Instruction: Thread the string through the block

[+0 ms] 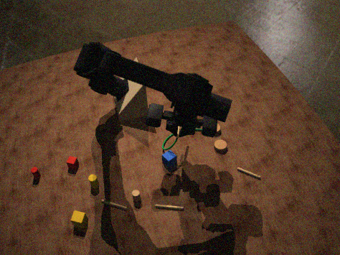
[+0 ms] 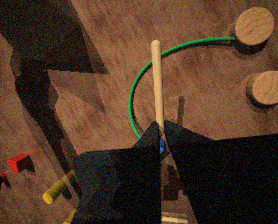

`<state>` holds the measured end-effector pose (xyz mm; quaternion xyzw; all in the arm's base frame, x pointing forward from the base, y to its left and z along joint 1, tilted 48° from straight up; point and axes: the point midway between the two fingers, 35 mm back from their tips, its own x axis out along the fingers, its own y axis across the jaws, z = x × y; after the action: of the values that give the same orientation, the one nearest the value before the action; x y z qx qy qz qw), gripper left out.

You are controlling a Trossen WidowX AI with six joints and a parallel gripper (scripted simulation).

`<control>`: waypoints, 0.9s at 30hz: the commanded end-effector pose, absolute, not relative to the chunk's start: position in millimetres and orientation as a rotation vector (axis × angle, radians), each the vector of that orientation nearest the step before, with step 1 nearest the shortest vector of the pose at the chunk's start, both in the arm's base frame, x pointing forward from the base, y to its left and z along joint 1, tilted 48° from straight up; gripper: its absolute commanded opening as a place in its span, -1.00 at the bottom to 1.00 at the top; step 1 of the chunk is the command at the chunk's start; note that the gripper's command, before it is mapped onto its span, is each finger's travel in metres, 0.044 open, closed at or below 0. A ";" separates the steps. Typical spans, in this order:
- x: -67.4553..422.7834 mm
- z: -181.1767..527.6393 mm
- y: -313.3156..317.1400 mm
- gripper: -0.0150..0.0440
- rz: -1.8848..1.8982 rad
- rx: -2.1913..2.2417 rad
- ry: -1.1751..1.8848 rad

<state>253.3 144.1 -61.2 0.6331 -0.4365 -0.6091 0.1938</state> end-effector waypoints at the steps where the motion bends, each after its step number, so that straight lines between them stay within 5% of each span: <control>1: 252.8 -64.5 147.9 -0.49 -1.739 1.718 -1.133; 27: 244.1 -93.6 164.0 -0.49 -1.856 1.197 -0.438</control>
<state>244.5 161.4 -91.9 0.4911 -0.1935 -0.7385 0.4195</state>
